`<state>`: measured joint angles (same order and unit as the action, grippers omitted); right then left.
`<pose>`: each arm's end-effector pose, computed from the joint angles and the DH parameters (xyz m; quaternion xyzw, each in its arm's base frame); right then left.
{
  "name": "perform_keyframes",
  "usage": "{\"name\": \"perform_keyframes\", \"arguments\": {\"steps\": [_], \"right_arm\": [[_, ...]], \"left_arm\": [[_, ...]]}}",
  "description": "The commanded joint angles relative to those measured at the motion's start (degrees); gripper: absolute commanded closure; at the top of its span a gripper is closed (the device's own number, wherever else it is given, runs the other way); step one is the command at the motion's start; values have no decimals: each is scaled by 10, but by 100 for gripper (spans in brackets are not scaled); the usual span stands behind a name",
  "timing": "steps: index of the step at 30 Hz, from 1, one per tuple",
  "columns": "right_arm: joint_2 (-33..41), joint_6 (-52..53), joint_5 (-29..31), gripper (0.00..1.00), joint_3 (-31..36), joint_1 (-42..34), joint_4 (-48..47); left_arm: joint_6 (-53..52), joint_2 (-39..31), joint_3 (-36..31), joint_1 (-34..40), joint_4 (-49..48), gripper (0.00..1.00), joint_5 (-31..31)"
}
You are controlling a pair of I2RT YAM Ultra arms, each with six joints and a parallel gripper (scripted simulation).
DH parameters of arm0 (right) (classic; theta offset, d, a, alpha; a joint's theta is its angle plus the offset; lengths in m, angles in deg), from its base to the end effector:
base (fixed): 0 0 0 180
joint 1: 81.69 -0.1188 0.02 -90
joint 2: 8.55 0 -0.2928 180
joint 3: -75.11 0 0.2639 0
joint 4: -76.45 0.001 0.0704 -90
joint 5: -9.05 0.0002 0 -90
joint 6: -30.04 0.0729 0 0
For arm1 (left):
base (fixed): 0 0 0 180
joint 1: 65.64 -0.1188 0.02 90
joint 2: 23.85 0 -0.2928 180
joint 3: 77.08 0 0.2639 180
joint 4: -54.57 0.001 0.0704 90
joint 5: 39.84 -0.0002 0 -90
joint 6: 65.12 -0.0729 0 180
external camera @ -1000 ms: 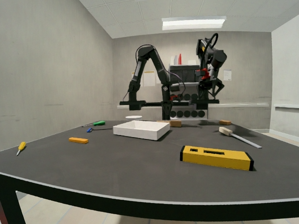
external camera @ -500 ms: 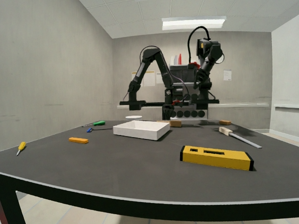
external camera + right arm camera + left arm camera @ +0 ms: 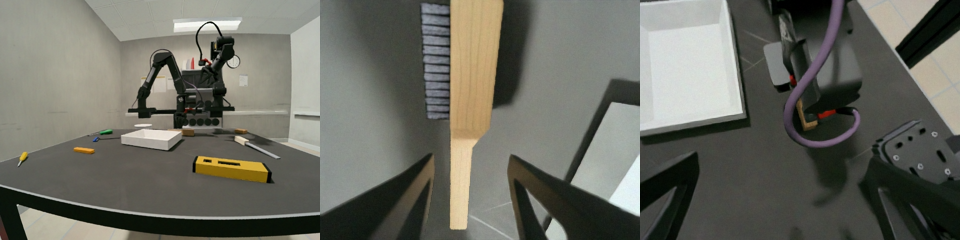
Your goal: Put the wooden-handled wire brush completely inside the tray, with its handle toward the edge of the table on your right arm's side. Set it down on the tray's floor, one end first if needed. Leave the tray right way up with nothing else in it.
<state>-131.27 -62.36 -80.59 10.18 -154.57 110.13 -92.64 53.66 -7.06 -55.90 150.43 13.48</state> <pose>0.0922 0.3013 -0.0014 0.6107 -0.7918 0.0100 0.0087 0.1785 -0.0738 0.2449 0.8284 0.4515 -0.2733 0.1875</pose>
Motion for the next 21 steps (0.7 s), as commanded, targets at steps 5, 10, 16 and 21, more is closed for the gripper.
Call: {"name": "perform_keyframes", "arguments": {"steps": [5,10,16,21], "right_arm": [[-7,-2,2,51,-18,-8,-13],[-18,0,2,51,-22,-8,-19],[-38,1,2,51,-26,-9,-35],[-53,0,2,51,-26,-9,-50]], "left_arm": [[-25,-14,23,8,29,0,-15],[-25,-14,23,8,29,0,-15],[-25,-14,23,8,29,0,-15],[-25,-14,23,8,29,0,-15]]}}
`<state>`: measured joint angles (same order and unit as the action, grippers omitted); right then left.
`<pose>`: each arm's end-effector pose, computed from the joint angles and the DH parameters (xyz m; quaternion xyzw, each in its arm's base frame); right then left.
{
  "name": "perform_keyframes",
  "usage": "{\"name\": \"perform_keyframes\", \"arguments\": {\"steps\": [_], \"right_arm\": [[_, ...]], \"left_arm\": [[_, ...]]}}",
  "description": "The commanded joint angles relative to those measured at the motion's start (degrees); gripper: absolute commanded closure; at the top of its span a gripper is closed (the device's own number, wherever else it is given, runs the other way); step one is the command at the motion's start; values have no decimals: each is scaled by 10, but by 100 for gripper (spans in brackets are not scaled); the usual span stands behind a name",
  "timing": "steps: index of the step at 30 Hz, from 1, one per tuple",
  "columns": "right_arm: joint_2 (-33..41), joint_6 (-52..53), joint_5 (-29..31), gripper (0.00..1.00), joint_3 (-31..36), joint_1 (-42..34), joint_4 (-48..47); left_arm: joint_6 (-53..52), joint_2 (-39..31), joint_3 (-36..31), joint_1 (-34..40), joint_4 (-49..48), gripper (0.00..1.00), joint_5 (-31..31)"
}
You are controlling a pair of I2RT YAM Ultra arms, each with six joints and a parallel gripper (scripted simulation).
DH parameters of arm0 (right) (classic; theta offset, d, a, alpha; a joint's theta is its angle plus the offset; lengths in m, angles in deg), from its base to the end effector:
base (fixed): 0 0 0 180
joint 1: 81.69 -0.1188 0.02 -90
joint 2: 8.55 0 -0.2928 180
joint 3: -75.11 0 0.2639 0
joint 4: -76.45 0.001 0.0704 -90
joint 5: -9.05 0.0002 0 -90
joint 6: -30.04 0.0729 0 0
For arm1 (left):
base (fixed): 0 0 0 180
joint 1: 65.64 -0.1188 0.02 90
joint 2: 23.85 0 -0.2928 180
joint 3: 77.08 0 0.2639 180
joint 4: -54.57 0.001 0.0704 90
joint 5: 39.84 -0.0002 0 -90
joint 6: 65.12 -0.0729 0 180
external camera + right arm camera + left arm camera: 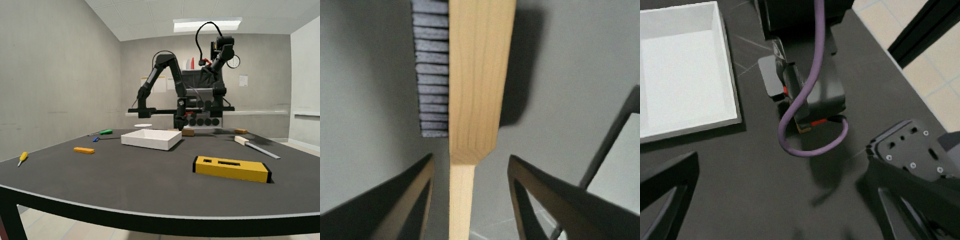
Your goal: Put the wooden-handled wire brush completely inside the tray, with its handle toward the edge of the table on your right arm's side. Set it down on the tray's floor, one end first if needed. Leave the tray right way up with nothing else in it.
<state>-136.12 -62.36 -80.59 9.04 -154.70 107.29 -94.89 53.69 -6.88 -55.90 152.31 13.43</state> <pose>0.0925 0.3047 -0.0242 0.6115 -0.7910 0.0144 0.0148 0.1750 -0.0733 0.2467 0.8334 0.4387 -0.2811 0.1845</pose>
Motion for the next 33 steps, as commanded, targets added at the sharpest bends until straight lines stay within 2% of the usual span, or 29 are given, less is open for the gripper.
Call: {"name": "perform_keyframes", "arguments": {"steps": [1,15,22,24,33], "right_arm": [[-7,0,2,51,-15,-7,-24],[-43,0,2,51,-18,-7,-57],[-39,0,2,51,-18,-7,-58],[-37,-1,2,66,-10,-6,-59],[-30,-1,2,79,-2,-5,-64]], "left_arm": [[-2,-15,21,8,10,0,-15],[-2,-9,16,4,11,0,-15],[-2,-9,16,4,11,0,-15],[-2,-9,16,4,11,0,-15],[-2,-9,16,4,11,0,-15]]}}
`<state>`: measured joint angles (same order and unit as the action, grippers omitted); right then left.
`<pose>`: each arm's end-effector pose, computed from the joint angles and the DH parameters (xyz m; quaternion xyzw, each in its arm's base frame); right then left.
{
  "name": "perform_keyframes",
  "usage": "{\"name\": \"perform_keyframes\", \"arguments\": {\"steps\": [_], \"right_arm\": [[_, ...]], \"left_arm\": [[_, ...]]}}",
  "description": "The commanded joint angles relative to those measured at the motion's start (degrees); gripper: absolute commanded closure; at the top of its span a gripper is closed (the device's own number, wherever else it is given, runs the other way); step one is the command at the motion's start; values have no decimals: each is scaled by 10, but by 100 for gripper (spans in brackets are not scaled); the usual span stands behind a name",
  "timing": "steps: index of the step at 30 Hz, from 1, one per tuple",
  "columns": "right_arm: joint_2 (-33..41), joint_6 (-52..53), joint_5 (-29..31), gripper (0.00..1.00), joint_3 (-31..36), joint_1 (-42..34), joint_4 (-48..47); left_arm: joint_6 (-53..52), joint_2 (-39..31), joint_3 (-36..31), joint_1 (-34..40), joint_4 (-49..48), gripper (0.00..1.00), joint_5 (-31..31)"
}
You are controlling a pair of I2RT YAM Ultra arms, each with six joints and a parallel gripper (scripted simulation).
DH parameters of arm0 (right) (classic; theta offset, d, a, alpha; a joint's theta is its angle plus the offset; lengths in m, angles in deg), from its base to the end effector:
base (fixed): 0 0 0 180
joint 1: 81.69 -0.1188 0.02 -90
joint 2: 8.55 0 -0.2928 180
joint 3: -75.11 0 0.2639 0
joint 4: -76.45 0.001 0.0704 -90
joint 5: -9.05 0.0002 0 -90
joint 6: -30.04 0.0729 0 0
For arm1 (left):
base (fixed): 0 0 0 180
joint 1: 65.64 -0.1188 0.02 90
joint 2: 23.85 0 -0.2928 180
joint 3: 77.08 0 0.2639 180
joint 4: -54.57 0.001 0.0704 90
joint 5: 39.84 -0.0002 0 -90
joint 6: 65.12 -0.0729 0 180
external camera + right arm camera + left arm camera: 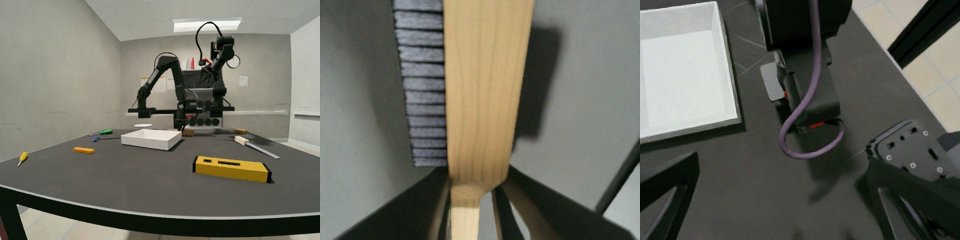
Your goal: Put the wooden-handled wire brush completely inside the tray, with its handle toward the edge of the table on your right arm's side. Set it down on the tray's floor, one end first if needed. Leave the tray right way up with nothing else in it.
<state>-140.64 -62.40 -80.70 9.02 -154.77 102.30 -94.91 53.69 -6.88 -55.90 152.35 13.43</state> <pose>0.0921 0.3052 -0.0482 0.6123 -0.7905 0.0111 0.0119 0.1749 -0.0732 0.2467 0.8334 0.4386 -0.2813 0.1844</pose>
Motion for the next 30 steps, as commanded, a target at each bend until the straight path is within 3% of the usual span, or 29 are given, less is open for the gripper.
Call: {"name": "perform_keyframes", "arguments": {"steps": [1,2,4,5,7,22,26,30], "right_arm": [[15,-1,4,80,2,-5,-15],[18,-1,4,91,6,-5,-6],[18,-1,4,91,6,-5,-6],[22,-1,3,100,7,-5,-2],[39,-1,3,82,10,-5,19],[151,-16,2,82,-6,-6,172],[194,-99,4,82,30,57,148],[217,-171,3,82,57,135,147]], "left_arm": [[-2,-9,16,4,10,0,-15],[-2,-9,16,4,10,0,-15],[-2,-9,16,4,10,0,-15],[-2,-9,16,4,10,0,-15],[-2,-9,16,4,10,0,-15],[-2,-9,16,4,10,0,-15],[7,-14,22,4,7,0,-15],[84,-28,0,6,-44,0,-20]]}}
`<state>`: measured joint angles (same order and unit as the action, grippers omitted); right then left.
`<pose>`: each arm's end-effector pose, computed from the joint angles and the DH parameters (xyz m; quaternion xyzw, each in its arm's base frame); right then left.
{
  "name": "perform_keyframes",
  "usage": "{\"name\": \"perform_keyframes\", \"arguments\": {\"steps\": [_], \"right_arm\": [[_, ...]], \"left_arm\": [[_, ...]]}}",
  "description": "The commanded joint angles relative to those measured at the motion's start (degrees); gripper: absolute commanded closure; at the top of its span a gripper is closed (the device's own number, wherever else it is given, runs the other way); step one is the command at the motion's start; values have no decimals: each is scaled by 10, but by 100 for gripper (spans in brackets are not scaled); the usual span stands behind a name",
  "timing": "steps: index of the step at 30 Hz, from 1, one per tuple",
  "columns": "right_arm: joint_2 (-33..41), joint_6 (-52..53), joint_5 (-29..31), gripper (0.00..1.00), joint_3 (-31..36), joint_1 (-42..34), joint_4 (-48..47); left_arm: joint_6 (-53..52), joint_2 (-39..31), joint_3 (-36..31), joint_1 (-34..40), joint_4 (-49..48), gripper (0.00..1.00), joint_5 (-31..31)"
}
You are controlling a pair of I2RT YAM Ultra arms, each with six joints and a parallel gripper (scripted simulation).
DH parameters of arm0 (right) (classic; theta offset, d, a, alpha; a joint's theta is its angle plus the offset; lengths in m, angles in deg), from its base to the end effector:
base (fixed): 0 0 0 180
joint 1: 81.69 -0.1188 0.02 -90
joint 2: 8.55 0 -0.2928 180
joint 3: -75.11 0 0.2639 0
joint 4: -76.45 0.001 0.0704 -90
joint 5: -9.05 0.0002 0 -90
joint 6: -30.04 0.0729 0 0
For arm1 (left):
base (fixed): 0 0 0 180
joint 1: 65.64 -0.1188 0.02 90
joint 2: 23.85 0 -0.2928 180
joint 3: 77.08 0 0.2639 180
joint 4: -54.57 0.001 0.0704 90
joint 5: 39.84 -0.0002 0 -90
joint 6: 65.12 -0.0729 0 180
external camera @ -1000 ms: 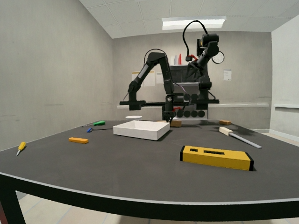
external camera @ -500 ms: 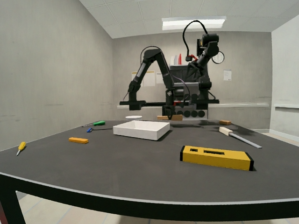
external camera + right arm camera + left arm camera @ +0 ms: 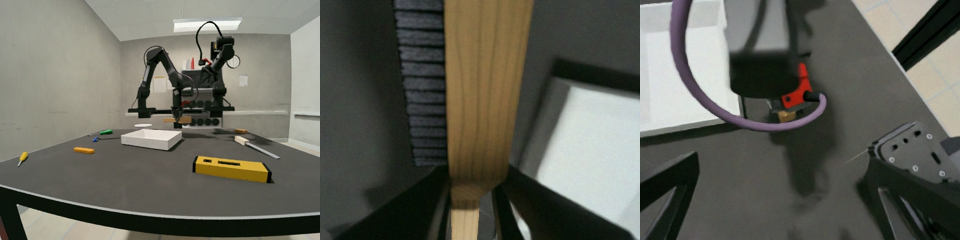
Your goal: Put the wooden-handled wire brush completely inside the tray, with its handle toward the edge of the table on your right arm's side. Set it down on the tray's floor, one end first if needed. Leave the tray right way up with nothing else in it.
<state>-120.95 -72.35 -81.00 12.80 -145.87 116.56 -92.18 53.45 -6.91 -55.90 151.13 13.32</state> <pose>0.1298 0.2707 0.0438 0.6196 -0.7849 0.0004 0.0018 0.1769 -0.0737 0.2466 0.8254 0.4555 -0.2770 0.1857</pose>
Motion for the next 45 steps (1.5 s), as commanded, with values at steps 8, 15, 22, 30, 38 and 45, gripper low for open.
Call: {"name": "perform_keyframes", "arguments": {"steps": [8,15,22,30,38,45], "right_arm": [[29,-192,7,82,22,204,15],[11,-279,6,82,-5,321,31],[-7,-313,4,82,-33,382,42],[-8,-309,3,82,-40,392,44],[-17,-308,-2,82,-48,387,46],[-66,-315,-1,82,-38,393,-21]], "left_arm": [[253,-120,-72,6,-148,0,-44],[459,-258,-166,19,-268,0,-59],[621,-378,-248,28,-362,0,-76],[776,-487,-319,55,-453,0,-72],[821,-529,-340,97,-469,0,-18],[826,-531,-341,103,-471,0,-10]]}}
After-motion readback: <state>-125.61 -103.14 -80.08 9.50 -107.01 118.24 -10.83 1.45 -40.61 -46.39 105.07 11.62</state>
